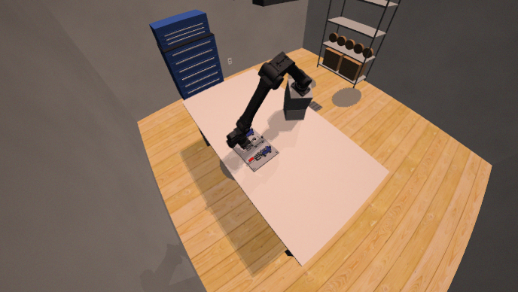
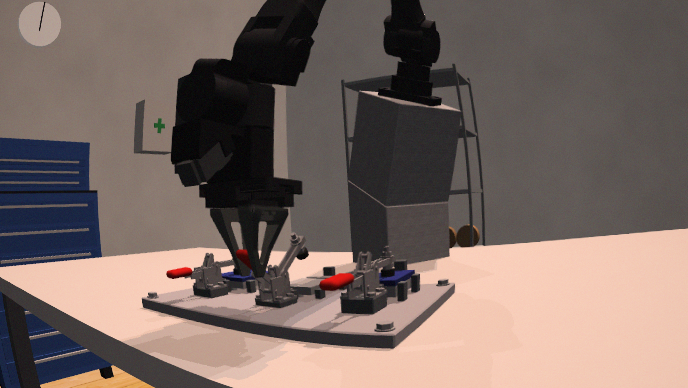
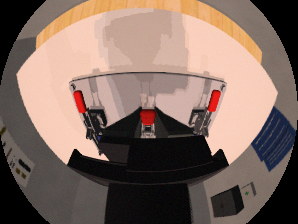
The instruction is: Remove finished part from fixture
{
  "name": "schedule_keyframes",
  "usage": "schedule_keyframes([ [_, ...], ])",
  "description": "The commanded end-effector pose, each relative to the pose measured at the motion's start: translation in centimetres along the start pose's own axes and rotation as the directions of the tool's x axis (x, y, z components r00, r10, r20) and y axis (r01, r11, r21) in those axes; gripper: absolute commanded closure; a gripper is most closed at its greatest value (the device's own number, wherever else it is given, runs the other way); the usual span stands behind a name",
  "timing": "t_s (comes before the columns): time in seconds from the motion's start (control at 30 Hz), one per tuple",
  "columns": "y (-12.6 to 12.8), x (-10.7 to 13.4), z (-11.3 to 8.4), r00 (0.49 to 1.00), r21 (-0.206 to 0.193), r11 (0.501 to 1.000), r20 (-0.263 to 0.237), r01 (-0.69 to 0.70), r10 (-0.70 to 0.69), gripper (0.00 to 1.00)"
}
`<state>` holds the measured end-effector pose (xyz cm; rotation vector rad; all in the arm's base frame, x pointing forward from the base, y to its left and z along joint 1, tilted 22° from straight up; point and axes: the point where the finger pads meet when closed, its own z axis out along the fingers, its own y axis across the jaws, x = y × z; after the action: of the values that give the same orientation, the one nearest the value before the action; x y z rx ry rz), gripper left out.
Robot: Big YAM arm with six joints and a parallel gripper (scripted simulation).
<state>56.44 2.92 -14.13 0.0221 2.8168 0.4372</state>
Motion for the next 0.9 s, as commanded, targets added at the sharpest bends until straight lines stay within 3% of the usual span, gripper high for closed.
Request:
schedule_keyframes([
  [0.0,-0.55,2.2,-2.43,0.999,0.0,1.0,-0.035,-0.009,0.009,1.0],
  [0.87,-0.52,3.0,-2.63,0.999,-0.001,1.0,-0.048,-0.01,0.01,1.0],
])
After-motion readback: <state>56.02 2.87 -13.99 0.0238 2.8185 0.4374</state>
